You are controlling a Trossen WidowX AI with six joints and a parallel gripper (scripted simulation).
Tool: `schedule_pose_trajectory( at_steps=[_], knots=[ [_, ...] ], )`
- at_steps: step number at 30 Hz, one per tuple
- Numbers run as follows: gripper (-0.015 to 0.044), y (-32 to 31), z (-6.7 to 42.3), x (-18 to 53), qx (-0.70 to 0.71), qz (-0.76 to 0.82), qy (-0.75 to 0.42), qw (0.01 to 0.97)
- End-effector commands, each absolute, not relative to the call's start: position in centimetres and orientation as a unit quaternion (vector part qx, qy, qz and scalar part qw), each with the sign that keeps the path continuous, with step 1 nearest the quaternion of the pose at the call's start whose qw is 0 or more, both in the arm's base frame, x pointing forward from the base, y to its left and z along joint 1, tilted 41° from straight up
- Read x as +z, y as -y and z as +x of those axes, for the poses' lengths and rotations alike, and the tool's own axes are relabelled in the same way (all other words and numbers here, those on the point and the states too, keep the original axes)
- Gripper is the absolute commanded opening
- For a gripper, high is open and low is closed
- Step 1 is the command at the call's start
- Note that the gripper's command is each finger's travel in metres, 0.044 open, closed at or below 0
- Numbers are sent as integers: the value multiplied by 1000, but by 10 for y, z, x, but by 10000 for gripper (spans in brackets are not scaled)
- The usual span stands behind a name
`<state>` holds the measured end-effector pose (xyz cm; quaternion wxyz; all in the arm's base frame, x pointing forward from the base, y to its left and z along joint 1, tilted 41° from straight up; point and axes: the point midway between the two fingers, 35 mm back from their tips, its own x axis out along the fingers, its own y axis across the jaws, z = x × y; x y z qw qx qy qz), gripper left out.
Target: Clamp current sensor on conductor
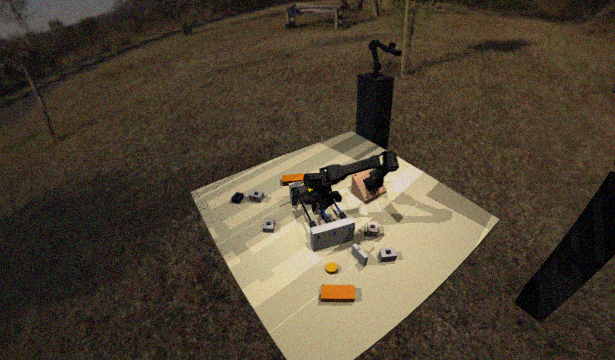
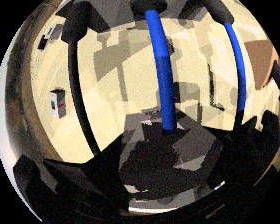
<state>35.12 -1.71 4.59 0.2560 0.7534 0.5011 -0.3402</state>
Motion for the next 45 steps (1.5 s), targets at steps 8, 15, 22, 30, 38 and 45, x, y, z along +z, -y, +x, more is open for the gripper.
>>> schedule_pose_trajectory(
  at_steps=[8, 15, 22, 30, 38, 45],
  knots=[
    [0, 17, 351, 46, -340, 753, -501, 256],
    [79, 17, 351, 46, -340, 753, -501, 256],
    [262, 17, 351, 46, -340, 753, -501, 256],
    [414, 17, 351, 46, -341, 753, -502, 255],
    [311, 17, 351, 46, -341, 753, -502, 255],
    [265, 17, 351, 46, -341, 753, -502, 255]
  ],
)
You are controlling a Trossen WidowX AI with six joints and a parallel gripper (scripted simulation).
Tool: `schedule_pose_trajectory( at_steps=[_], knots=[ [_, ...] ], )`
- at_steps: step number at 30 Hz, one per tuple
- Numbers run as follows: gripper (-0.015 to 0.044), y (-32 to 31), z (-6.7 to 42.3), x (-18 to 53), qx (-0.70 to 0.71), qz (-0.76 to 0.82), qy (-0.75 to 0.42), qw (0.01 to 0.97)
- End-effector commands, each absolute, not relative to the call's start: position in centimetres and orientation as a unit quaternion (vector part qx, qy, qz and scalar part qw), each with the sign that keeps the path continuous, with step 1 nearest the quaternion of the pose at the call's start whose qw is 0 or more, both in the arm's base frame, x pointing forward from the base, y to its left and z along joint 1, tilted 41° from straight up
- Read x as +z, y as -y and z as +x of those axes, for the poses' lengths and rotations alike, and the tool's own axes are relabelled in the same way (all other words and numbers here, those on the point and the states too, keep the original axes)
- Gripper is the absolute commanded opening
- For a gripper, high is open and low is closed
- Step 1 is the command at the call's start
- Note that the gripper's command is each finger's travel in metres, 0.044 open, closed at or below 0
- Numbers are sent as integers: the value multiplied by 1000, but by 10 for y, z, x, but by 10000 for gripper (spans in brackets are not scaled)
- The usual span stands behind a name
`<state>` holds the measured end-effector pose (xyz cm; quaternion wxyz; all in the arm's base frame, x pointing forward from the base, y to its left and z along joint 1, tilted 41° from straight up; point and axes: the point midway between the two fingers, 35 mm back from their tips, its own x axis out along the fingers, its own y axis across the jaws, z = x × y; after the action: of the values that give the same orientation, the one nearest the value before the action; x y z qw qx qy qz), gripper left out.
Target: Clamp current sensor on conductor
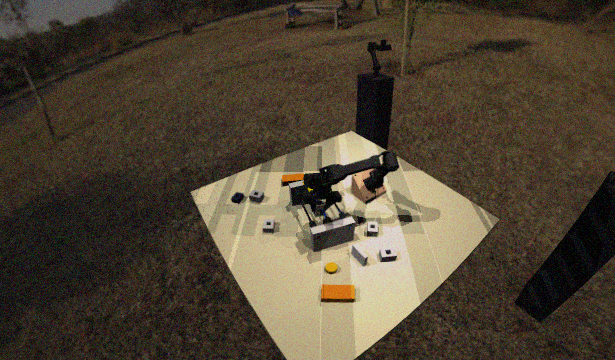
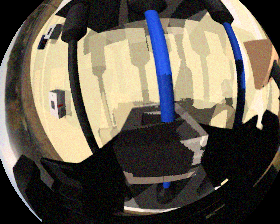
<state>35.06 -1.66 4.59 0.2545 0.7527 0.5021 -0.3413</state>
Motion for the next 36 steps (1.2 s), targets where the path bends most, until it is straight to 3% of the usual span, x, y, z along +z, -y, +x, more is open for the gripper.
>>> schedule_pose_trajectory(
  at_steps=[1, 8, 16, 36],
  knots=[
    [258, 17, 351, 46, -341, 753, -502, 255],
    [211, 17, 351, 46, -341, 753, -502, 255],
    [1, 17, 351, 46, -341, 753, -502, 254],
    [0, 15, 347, 46, -367, 695, -579, 217]
  ],
)
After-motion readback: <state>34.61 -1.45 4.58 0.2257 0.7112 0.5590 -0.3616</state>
